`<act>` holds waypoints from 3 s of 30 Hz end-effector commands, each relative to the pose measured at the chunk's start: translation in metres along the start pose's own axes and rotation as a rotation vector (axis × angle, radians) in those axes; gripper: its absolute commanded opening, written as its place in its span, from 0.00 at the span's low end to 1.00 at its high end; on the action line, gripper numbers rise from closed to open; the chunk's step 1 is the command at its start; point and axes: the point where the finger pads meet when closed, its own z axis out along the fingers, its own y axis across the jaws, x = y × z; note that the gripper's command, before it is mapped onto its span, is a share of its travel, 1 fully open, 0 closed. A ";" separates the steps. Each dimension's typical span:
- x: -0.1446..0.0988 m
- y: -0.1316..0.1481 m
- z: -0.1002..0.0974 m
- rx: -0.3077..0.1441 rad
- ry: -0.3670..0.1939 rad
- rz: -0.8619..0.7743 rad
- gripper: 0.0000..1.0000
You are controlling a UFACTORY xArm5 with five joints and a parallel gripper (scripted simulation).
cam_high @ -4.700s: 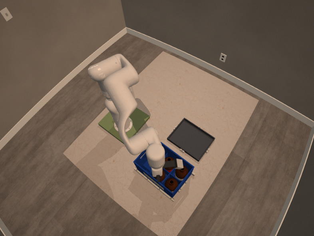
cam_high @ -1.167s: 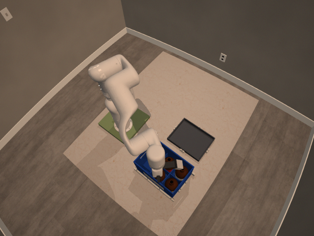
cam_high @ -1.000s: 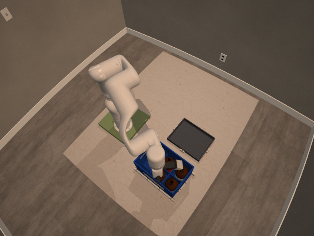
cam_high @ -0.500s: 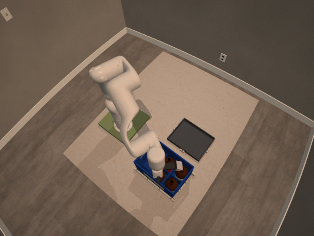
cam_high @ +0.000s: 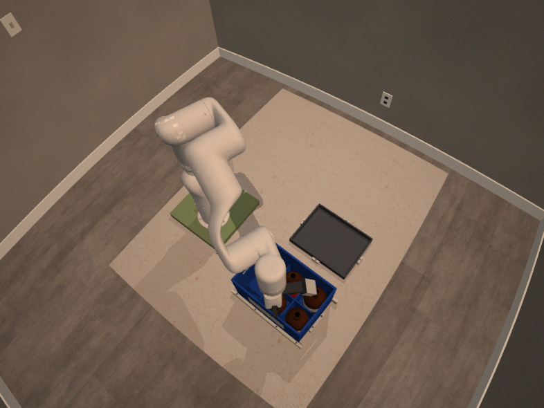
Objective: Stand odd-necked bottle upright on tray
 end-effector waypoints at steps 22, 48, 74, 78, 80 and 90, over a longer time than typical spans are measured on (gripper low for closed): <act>0.001 0.001 -0.001 -0.003 0.002 0.000 0.00; 0.001 0.001 -0.001 -0.003 0.002 0.000 0.00; 0.001 0.001 -0.001 -0.003 0.002 0.000 0.65; 0.001 0.001 -0.001 -0.003 0.002 0.000 0.65; 0.001 0.001 -0.001 -0.003 0.002 0.000 0.65; 0.001 0.001 -0.001 -0.003 0.002 0.000 0.65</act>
